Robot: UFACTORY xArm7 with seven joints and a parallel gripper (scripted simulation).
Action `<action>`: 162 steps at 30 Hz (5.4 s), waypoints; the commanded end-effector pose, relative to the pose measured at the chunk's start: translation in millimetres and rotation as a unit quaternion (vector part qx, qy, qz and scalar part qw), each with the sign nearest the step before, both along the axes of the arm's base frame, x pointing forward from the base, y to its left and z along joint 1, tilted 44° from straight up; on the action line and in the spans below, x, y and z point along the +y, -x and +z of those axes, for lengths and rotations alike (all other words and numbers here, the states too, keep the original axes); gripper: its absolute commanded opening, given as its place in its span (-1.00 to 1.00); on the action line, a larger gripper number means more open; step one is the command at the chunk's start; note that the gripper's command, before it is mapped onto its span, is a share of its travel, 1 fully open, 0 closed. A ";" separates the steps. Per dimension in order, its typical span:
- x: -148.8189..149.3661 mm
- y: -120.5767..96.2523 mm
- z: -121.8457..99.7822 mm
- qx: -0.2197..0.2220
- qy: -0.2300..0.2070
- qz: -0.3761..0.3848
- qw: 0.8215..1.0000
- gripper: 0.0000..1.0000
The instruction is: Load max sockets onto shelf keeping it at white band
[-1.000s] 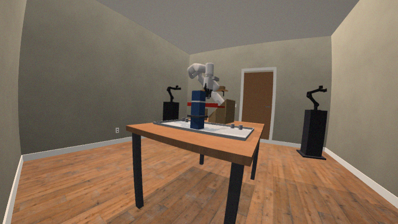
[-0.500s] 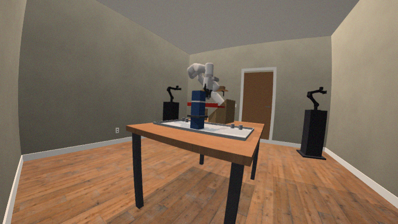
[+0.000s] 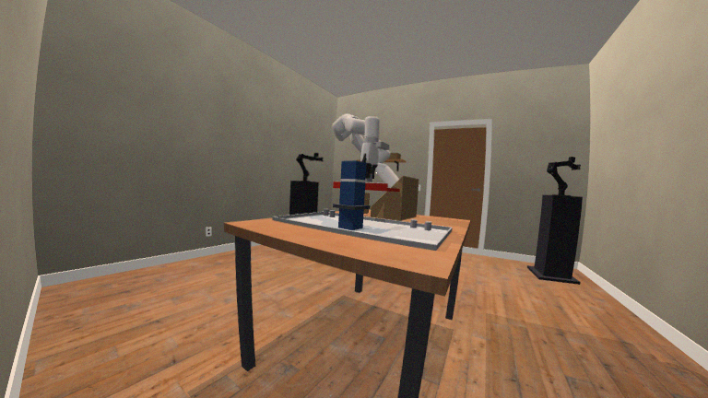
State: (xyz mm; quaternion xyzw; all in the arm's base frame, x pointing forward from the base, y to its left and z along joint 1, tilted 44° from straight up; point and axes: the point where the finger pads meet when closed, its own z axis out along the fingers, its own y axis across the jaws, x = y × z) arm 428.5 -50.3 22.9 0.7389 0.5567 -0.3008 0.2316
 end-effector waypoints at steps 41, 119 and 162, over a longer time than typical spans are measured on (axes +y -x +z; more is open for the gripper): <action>-12.0 2.8 -13.9 -0.002 -0.001 0.002 1.000 -1.00; -22.6 5.6 -25.1 -0.002 -0.001 0.002 1.000 -1.00; -23.6 5.8 -26.2 -0.002 -0.001 0.002 1.000 0.04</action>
